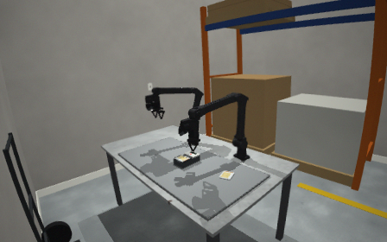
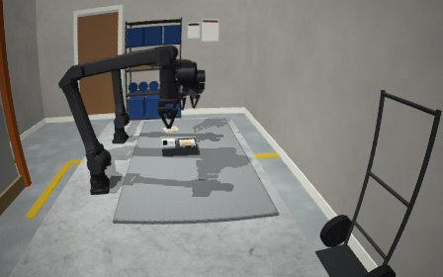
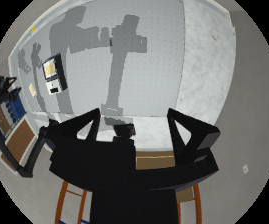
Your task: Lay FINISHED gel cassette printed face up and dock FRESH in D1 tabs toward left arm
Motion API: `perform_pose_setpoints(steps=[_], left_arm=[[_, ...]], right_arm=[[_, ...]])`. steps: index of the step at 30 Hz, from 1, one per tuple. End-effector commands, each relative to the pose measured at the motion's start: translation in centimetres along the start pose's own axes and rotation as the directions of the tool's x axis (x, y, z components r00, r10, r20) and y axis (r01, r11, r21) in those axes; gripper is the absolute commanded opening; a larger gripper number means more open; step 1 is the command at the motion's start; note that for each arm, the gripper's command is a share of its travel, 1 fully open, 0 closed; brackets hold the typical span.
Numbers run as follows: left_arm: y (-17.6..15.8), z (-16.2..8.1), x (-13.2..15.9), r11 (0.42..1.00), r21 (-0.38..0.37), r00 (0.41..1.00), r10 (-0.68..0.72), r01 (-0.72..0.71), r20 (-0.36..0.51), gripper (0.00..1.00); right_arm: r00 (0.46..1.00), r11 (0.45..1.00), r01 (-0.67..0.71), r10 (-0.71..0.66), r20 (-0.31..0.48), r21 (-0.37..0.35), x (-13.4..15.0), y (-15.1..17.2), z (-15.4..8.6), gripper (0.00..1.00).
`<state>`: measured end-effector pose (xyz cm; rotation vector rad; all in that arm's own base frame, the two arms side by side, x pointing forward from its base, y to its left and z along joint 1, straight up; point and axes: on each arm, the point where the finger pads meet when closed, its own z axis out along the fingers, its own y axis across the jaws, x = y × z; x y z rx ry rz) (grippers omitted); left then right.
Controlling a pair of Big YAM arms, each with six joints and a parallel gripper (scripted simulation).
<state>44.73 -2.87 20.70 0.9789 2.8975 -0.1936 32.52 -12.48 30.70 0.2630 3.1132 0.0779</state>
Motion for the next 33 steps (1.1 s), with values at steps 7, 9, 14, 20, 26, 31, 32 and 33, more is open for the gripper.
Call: perform_pose_setpoints(steps=[7,9,14,20,26,31,32,33], left_arm=[[2.6,-5.2,1.1,0.983,-0.060,0.984,-0.172,0.174,0.037,0.98],[3.0,-5.8,1.9,0.969,-0.069,0.971,-0.236,0.238,0.031,0.98],[3.9,-7.2,3.7,0.944,-0.081,0.948,-0.319,0.320,0.024,0.98],[4.5,-8.3,5.3,0.920,-0.091,0.925,-0.380,0.380,0.020,0.98],[5.2,-10.0,7.6,0.850,-0.116,0.857,-0.515,0.513,0.013,0.98],[5.7,-11.4,9.6,0.802,-0.130,0.810,-0.587,0.583,0.011,0.98],[5.8,-11.7,10.0,0.802,-0.130,0.810,-0.587,0.583,0.011,0.98],[5.9,-12.0,10.5,0.802,-0.130,0.810,-0.587,0.583,0.011,0.98]], right_arm=[[1.000,1.000,0.007,-0.007,0.019,0.002,-1.0,-0.2,-1.8,1.00],[1.000,1.000,0.007,-0.007,0.019,0.002,-1.0,-0.2,-1.8,1.00],[1.000,1.000,0.007,-0.007,0.019,0.002,-1.0,-0.2,-1.8,1.00],[1.000,1.000,0.007,-0.007,0.019,0.002,-1.0,-0.2,-1.8,1.00],[1.000,1.000,0.007,-0.007,0.019,0.002,-1.0,-0.2,-1.8,1.00],[1.000,1.000,0.007,-0.007,0.019,0.002,-1.0,-0.2,-1.8,1.00],[1.000,1.000,0.007,-0.007,0.019,0.002,-1.0,-0.2,-1.8,1.00],[1.000,1.000,0.007,-0.007,0.019,0.002,-1.0,-0.2,-1.8,1.00]])
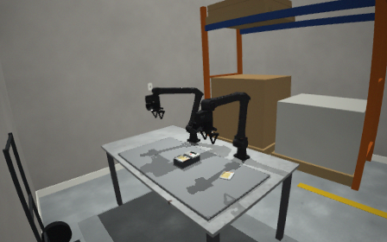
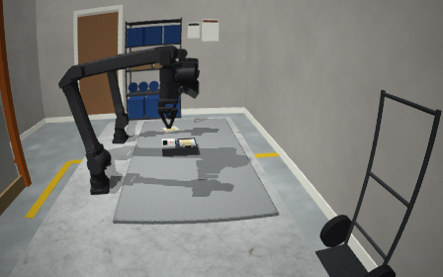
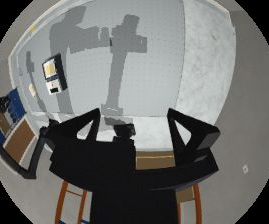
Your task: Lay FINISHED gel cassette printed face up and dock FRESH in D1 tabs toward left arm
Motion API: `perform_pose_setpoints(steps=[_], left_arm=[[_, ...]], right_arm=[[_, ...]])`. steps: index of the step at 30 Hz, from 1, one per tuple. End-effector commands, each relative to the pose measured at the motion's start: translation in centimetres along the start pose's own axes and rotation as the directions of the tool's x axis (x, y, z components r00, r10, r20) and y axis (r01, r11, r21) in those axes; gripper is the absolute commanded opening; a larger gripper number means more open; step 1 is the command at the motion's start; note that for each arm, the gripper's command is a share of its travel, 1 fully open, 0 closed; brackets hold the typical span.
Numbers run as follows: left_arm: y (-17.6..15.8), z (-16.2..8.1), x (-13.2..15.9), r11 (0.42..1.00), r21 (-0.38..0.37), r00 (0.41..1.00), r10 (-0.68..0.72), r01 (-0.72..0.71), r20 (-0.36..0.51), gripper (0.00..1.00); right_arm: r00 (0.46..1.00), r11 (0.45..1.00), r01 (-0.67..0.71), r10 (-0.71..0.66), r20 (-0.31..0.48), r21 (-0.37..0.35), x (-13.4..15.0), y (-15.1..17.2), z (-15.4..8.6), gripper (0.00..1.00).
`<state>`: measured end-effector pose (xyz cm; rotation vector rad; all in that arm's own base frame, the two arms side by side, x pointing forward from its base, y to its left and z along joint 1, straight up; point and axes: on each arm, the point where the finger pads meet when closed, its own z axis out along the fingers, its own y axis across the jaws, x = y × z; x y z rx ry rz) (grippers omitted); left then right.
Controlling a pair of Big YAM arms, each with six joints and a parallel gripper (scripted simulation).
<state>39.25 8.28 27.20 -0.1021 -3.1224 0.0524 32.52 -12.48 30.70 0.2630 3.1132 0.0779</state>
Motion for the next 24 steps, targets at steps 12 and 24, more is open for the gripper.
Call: perform_pose_setpoints(steps=[12,24], left_arm=[[4.3,-5.9,3.2,0.980,-0.039,0.980,-0.192,0.194,0.047,0.98],[3.7,-4.8,4.0,0.981,-0.007,0.978,-0.193,0.194,0.074,1.00]], right_arm=[[1.000,1.000,0.007,-0.007,0.019,0.002,-1.0,-0.2,-1.8,1.00],[1.000,1.000,0.007,-0.007,0.019,0.002,-1.0,-0.2,-1.8,1.00]])
